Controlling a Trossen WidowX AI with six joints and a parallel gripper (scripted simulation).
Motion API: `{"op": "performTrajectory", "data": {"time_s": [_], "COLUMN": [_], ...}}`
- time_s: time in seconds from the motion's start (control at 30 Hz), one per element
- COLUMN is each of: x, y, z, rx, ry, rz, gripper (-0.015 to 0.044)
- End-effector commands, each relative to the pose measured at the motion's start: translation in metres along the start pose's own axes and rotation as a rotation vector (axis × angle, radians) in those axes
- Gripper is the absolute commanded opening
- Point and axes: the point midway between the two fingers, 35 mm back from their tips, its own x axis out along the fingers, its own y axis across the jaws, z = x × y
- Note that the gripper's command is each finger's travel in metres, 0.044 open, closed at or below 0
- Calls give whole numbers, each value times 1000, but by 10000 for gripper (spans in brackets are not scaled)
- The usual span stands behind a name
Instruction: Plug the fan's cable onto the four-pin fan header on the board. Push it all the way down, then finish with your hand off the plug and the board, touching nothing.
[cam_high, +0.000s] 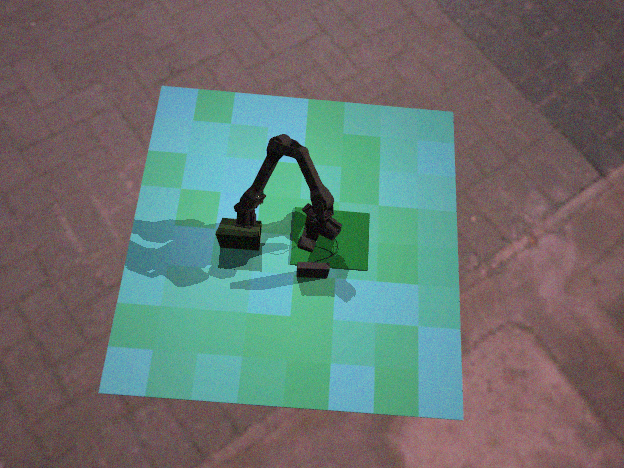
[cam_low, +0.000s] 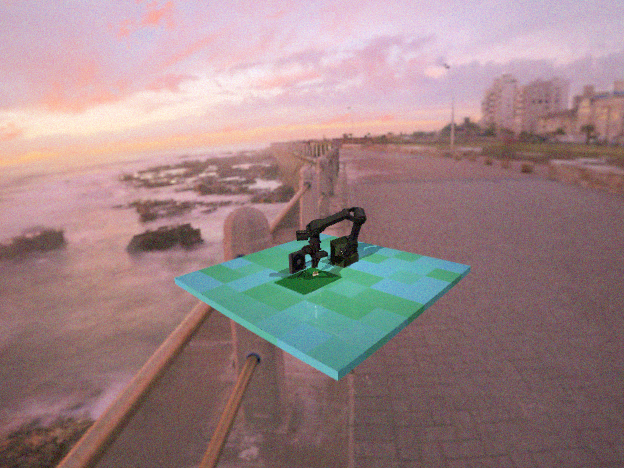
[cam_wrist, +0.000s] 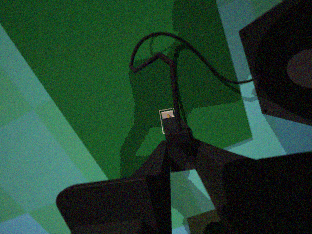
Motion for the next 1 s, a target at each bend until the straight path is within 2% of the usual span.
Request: {"op": "performTrajectory", "data": {"time_s": [0.0, 0.4, 0.57, 0.97], "x": [-1, -1, 21, 21], "y": [0, 0, 1, 1], "z": [-2, -4, -4, -4], "rx": [-7, -10, -11, -1], "ry": [2, 2, 2, 2], "rz": [-5, -5, -4, -4], "gripper": [0, 0, 0, 0]}}
